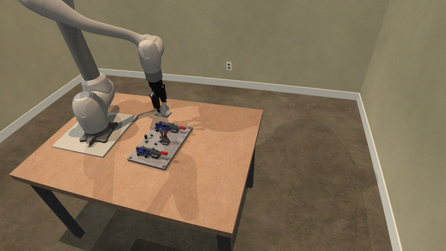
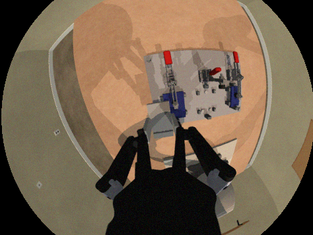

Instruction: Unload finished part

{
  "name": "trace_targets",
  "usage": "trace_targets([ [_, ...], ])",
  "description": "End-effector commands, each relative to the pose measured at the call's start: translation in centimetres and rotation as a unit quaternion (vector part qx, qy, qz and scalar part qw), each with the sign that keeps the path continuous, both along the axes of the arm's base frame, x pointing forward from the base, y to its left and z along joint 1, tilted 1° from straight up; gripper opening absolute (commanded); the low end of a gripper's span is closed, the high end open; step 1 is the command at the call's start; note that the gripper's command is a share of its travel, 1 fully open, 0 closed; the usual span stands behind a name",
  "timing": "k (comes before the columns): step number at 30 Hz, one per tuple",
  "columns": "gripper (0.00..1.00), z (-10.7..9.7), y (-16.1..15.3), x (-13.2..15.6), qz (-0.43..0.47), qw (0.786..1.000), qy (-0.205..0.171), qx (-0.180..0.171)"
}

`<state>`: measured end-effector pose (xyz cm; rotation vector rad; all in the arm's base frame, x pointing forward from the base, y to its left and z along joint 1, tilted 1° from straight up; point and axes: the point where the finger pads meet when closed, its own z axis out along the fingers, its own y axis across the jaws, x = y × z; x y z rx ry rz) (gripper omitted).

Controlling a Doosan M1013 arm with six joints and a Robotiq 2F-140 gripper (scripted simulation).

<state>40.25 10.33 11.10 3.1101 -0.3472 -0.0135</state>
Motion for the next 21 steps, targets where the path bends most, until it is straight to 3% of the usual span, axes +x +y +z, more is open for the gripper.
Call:
trace_targets([
  [1, 0.00, 0.0, 1.4, 0.3, 0.000, 1.000, 0.000, 0.000],
  [21, 0.00, -0.1, 6.4, 1.5, 0.000, 1.000, 0.000, 0.000],
])
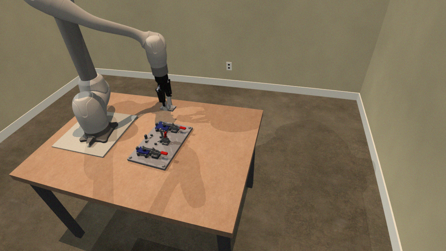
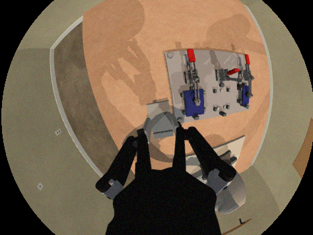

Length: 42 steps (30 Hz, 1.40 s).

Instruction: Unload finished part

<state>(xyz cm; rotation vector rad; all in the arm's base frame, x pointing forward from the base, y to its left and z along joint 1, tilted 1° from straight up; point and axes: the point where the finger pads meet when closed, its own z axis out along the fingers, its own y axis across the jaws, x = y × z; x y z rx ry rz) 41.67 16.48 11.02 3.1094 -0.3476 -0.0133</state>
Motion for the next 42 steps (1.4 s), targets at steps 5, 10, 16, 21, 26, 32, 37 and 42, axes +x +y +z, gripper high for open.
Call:
trace_targets([
  [5, 0.00, -0.01, 0.86, 0.20, 0.000, 1.000, 0.000, 0.000],
  [10, 0.00, -0.01, 1.14, 0.26, 0.000, 1.000, 0.000, 0.000],
  [16, 0.00, -0.01, 1.19, 0.27, 0.000, 1.000, 0.000, 0.000],
  [21, 0.00, -0.01, 1.19, 0.27, 0.000, 1.000, 0.000, 0.000],
  [26, 0.00, -0.01, 1.19, 0.27, 0.000, 1.000, 0.000, 0.000],
  [32, 0.00, -0.01, 1.19, 0.27, 0.000, 1.000, 0.000, 0.000],
  [37, 0.00, -0.01, 1.19, 0.27, 0.000, 1.000, 0.000, 0.000],
  [42, 0.00, -0.01, 1.19, 0.27, 0.000, 1.000, 0.000, 0.000],
])
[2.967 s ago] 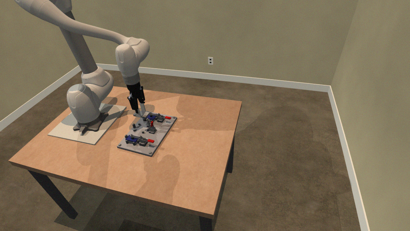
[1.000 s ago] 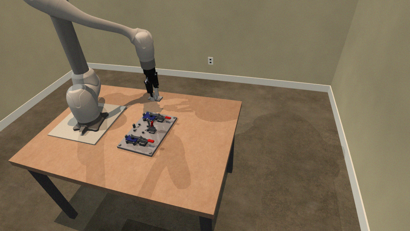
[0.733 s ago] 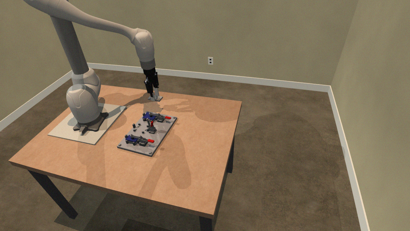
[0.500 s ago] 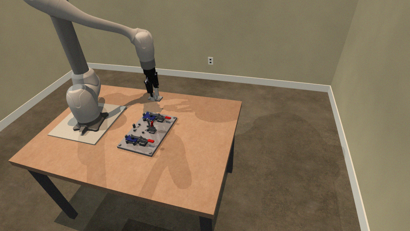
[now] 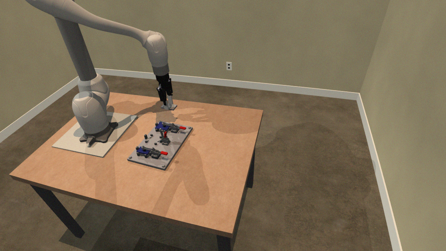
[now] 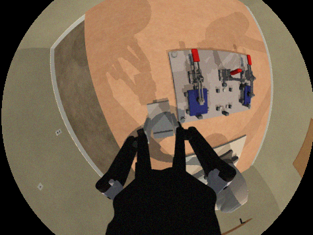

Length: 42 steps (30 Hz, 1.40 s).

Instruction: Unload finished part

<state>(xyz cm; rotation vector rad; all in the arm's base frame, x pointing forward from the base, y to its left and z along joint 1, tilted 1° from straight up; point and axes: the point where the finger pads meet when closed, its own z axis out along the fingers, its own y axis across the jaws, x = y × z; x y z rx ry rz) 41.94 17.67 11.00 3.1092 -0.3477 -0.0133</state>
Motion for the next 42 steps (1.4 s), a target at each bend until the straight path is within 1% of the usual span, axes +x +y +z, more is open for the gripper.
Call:
trace_targets([
  [1, 0.00, 0.0, 0.0, 0.0, 0.000, 1.000, 0.000, 0.000],
  [27, 0.00, -0.1, 0.0, 0.0, 0.000, 1.000, 0.000, 0.000],
  [33, 0.00, -0.5, 0.0, 0.0, 0.000, 1.000, 0.000, 0.000],
  [40, 0.00, -1.7, 0.0, 0.0, 0.000, 1.000, 0.000, 0.000],
  [42, 0.00, -1.7, 0.0, 0.0, 0.000, 1.000, 0.000, 0.000],
])
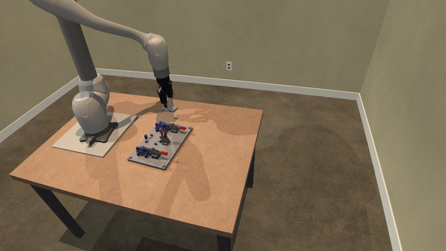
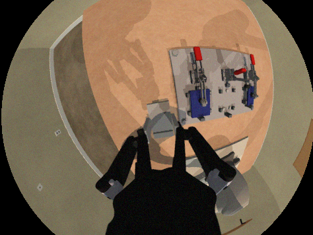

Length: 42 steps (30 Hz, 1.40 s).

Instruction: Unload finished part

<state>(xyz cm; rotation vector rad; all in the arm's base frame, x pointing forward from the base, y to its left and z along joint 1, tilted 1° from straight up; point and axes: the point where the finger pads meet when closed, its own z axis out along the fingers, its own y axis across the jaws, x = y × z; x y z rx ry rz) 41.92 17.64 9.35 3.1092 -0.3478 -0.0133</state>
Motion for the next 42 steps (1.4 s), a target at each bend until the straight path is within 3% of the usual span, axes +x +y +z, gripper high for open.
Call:
trace_targets([
  [1, 0.00, -0.3, 0.0, 0.0, 0.000, 1.000, 0.000, 0.000],
  [26, 0.00, -5.6, -0.1, -0.1, 0.000, 1.000, 0.000, 0.000],
  [42, 0.00, -6.6, -0.1, -0.1, 0.000, 1.000, 0.000, 0.000],
])
